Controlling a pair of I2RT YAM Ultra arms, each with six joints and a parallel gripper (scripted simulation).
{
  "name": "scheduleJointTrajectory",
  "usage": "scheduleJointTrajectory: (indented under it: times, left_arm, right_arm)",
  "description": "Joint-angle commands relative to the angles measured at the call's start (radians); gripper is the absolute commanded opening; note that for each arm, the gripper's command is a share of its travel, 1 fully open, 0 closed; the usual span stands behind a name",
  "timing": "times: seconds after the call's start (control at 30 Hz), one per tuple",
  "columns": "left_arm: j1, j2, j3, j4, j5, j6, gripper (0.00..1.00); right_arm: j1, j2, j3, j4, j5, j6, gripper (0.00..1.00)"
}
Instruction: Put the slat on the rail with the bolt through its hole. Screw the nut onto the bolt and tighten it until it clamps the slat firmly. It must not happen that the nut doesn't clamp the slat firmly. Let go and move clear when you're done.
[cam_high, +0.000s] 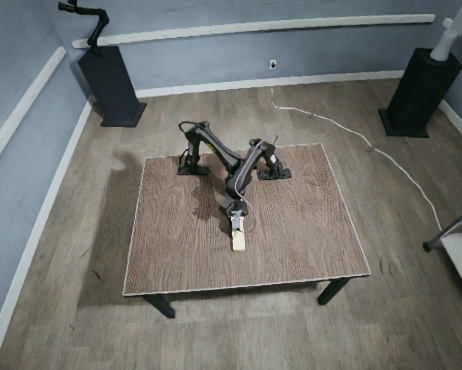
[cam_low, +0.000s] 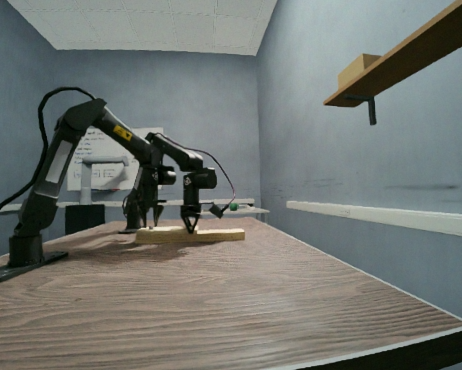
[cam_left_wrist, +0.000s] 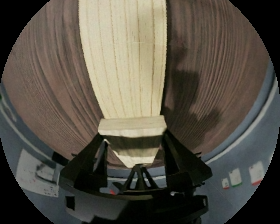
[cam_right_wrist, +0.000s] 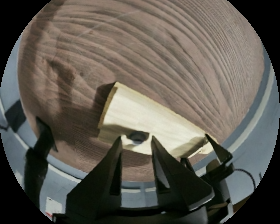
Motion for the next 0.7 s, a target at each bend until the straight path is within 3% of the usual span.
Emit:
scheduleJointTrajectory:
  times: [0.0, 0.67]
  left_arm:
    - [0.0, -0.008, 0.004, 0.001, 0.0, 0.001, 0.72]
    - [0.0, -0.008, 0.004, 0.001, 0.0, 0.001, 0.72]
  right_arm:
    - [-0.003, 0.0, 0.019, -0.01, -0.01, -0.012, 0.34]
    - [-0.003, 0.006, 0.006, 0.008, -0.01, -0.012, 0.34]
